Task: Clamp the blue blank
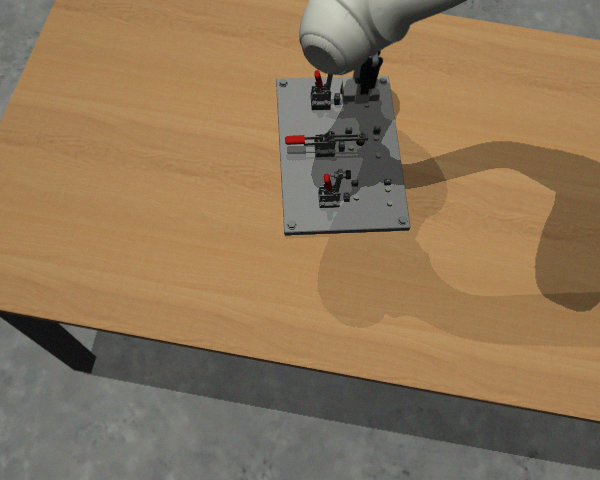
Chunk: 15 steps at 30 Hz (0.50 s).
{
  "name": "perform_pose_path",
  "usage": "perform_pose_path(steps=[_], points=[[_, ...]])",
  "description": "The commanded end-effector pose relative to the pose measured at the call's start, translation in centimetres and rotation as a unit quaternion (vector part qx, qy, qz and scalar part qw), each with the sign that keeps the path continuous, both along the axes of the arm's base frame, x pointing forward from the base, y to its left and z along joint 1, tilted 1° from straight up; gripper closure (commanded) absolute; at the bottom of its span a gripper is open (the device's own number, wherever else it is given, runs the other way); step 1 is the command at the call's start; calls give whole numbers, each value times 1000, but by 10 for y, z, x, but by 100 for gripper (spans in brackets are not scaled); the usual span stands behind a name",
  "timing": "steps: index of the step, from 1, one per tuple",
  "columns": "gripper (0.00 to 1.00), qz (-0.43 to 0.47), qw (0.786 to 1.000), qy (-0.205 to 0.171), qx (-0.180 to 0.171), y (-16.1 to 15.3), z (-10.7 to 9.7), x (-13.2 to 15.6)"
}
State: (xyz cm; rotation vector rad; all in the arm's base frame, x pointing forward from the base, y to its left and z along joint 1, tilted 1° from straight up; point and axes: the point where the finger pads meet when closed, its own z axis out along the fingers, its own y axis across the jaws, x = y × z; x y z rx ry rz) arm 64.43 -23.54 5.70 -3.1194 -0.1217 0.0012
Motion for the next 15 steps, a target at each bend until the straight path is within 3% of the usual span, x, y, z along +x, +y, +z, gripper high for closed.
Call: perform_pose_path(steps=[1,7,15], points=[[100,-1,1000,-3,1,-2,5,1],[100,-1,1000,-3,1,-2,8,1],[100,-1,1000,-3,1,-3,32,-5]])
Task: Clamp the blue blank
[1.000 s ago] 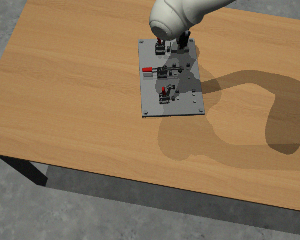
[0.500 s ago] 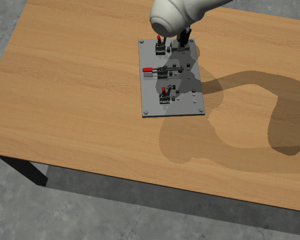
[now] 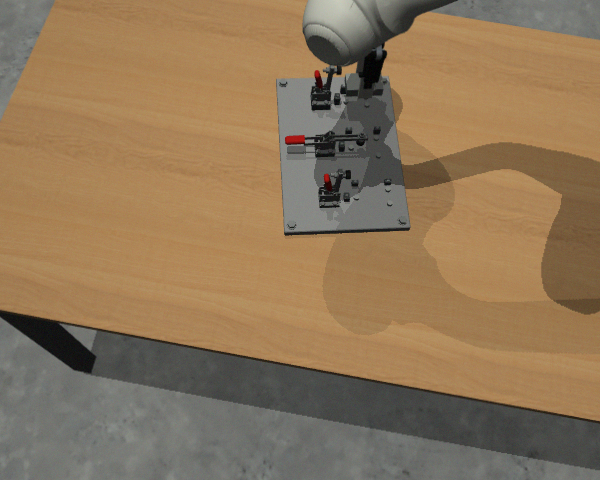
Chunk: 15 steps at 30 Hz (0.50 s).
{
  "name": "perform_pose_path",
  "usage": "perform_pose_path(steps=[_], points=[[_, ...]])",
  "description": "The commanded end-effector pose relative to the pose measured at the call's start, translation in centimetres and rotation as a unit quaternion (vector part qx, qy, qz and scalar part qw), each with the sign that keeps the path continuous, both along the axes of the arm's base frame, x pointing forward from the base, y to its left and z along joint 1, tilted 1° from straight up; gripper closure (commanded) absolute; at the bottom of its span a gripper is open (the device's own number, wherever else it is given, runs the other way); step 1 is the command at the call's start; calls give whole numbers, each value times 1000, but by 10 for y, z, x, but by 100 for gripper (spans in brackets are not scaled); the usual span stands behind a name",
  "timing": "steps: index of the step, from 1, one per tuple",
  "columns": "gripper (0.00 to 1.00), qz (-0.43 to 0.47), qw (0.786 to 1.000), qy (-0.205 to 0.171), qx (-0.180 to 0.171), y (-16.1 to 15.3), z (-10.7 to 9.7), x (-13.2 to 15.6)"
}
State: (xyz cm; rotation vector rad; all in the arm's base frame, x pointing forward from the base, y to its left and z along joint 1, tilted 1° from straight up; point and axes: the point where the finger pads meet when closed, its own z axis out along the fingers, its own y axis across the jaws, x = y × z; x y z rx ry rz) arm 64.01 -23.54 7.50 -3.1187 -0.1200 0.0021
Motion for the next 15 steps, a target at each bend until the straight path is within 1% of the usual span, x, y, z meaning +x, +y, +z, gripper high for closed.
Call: perform_pose_path(steps=[1,5,15], points=[[100,-1,1000,-3,1,-3,17,-1],[100,-1,1000,-3,1,-4,21,-3],[100,-1,1000,-3,1,-4,21,-3]])
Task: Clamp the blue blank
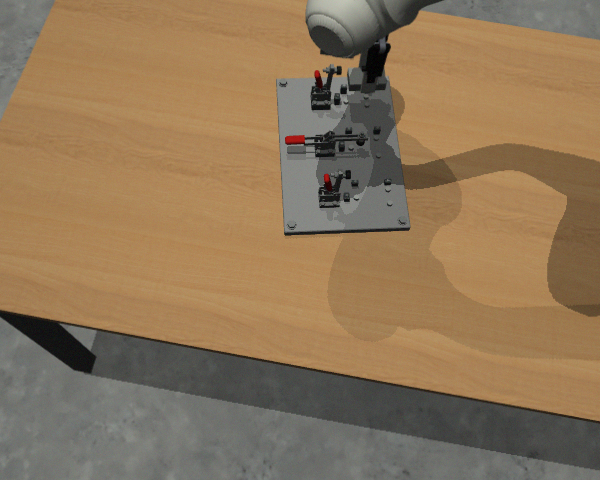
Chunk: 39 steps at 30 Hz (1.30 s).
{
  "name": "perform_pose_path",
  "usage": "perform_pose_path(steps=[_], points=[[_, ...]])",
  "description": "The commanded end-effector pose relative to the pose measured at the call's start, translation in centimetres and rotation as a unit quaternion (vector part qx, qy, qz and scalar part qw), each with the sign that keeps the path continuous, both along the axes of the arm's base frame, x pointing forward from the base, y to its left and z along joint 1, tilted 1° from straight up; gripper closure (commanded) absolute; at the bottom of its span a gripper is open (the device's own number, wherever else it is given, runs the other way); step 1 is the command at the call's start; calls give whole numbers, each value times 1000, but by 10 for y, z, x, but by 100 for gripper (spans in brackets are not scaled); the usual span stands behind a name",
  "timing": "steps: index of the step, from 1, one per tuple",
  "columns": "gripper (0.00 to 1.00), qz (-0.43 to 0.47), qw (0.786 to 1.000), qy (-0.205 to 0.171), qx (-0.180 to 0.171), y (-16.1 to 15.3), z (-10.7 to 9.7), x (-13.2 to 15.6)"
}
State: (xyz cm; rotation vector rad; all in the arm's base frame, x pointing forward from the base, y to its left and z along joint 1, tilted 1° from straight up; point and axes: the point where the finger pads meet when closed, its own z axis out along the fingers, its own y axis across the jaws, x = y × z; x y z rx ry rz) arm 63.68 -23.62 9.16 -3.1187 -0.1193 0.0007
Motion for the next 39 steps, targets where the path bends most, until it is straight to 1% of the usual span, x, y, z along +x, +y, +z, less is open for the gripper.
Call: perform_pose_path(steps=[1,18,22,26,28,33,39], points=[[100,0,1000,-3,1,-3,5,1],[100,0,1000,-3,1,0,5,1],[100,0,1000,-3,1,11,5,0],[100,0,1000,-3,1,33,6,-2],[100,0,1000,-3,1,33,6,-2],[100,0,1000,-3,1,74,8,-4],[100,0,1000,-3,1,138,11,-9]])
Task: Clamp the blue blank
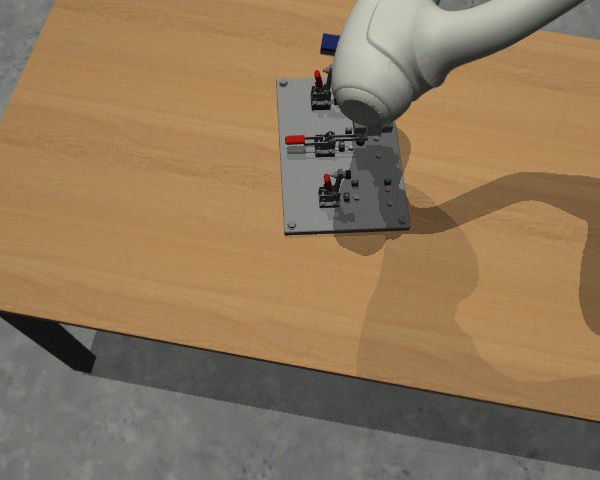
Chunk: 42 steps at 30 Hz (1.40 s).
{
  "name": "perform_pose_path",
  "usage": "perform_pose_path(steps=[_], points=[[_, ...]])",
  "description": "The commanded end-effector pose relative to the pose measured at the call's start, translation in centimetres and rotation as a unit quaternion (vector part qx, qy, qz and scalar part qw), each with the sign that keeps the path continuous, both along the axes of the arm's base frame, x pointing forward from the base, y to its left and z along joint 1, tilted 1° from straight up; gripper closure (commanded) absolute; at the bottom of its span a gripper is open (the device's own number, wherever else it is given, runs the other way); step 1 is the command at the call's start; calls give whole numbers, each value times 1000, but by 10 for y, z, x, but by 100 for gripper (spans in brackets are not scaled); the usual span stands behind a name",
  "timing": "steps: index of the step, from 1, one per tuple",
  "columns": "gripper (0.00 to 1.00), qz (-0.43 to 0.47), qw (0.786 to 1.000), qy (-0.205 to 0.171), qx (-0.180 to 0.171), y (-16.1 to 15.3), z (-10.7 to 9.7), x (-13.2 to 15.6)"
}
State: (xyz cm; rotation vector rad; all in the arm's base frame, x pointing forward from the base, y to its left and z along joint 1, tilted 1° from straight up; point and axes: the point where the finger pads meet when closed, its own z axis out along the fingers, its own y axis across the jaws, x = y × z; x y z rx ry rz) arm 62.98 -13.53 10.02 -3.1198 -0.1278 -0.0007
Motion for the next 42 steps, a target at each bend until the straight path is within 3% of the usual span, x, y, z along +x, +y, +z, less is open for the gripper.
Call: perform_pose_path(steps=[1,4,6,15,21,30,42], points=[[100,-3,1000,-2,1,48,3,-2],[100,-3,1000,-2,1,82,5,-5],[100,-3,1000,-2,1,82,5,-5],[100,-3,1000,-2,1,170,9,-11],[100,-3,1000,-2,1,208,11,-13],[100,-3,1000,-2,1,226,12,-14],[100,-3,1000,-2,1,227,12,-15]])
